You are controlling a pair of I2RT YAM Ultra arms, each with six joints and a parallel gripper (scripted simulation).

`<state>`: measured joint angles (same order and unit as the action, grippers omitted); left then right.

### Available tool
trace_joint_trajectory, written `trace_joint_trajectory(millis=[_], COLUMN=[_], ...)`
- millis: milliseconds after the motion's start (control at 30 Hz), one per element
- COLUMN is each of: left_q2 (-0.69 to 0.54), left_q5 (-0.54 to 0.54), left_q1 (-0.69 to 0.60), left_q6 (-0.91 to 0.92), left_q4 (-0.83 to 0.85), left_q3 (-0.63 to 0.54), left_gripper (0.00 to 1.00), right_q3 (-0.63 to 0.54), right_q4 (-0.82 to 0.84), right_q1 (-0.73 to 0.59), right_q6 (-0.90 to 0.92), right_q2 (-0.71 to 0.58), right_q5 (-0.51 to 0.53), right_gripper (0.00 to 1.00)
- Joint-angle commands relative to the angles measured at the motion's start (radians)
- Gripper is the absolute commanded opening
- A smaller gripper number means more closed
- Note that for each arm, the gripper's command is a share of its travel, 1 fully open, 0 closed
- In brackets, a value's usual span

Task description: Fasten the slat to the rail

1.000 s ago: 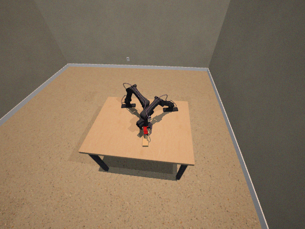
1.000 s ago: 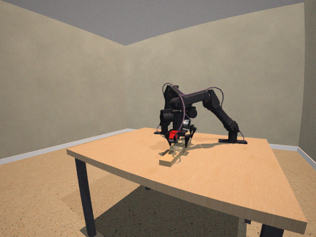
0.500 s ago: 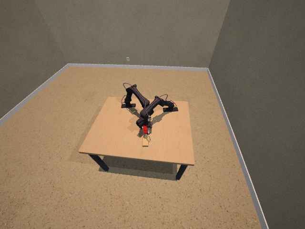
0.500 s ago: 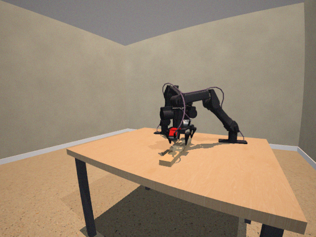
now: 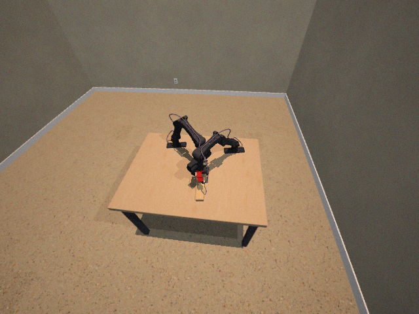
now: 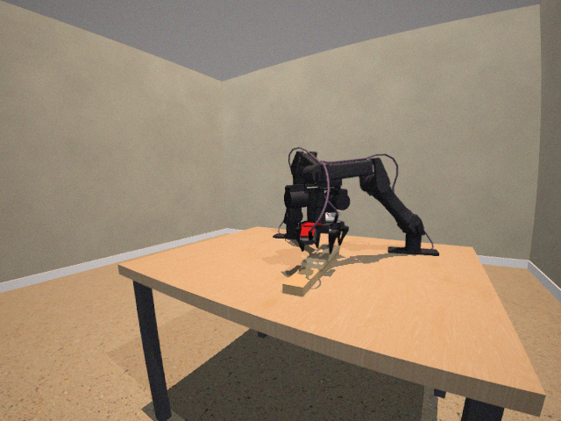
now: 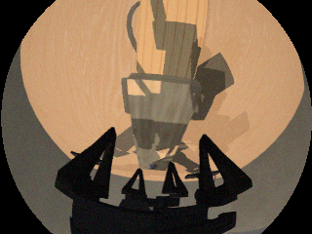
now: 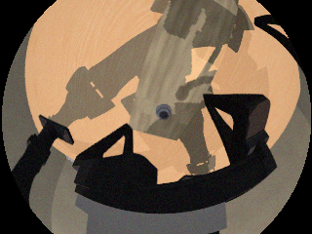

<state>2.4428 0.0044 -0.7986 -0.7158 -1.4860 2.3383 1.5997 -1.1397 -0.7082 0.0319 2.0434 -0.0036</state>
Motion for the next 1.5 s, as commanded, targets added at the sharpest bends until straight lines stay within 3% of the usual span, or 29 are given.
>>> trace_joint_trajectory(millis=[0,800,1467], left_q2=[-0.035,-0.049,-0.426], left_q5=[-0.011,-0.014,-0.013], left_q1=[-0.004,0.012,0.238], left_q6=[-0.005,0.012,0.214], left_q4=[-0.03,0.004,0.401], left_q3=[0.036,0.018,-0.333], left_gripper=[1.0,1.0,1.0], right_q3=[0.004,0.004,0.004], right_q4=[0.002,0.002,0.002], right_q1=[0.0,0.0,0.0], right_q6=[0.0,0.0,0.0], right_q2=[-0.008,-0.008,-0.008], right_q5=[0.0,0.0,0.0], right_gripper=[1.0,1.0,1.0])
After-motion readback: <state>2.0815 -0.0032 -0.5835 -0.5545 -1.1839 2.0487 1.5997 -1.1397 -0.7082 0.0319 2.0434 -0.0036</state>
